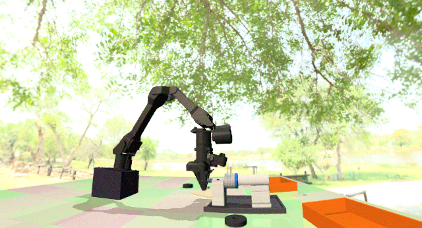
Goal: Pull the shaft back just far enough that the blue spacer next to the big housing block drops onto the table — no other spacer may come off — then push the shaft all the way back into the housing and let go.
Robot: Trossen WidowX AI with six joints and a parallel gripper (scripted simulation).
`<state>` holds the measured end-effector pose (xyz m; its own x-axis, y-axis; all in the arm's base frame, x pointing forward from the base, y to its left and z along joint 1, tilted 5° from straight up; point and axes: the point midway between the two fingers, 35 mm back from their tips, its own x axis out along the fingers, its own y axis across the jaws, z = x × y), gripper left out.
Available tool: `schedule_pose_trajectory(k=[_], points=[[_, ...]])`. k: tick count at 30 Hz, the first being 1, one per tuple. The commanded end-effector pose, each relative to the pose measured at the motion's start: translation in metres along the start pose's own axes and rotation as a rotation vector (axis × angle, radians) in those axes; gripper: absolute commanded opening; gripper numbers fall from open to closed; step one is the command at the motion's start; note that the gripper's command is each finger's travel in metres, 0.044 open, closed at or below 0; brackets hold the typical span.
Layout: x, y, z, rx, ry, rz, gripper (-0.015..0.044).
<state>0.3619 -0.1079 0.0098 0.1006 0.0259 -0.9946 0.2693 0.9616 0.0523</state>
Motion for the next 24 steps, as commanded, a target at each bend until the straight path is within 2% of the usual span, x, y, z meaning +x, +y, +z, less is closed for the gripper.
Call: schedule_pose_trajectory(k=[1, 24], points=[[0.0002, 0.0001, -0.0014, -0.001, 0.002, 0.002, 0.0], [0.0002, 0.0001, -0.0039, -0.001, 0.002, 0.002, 0.0]])
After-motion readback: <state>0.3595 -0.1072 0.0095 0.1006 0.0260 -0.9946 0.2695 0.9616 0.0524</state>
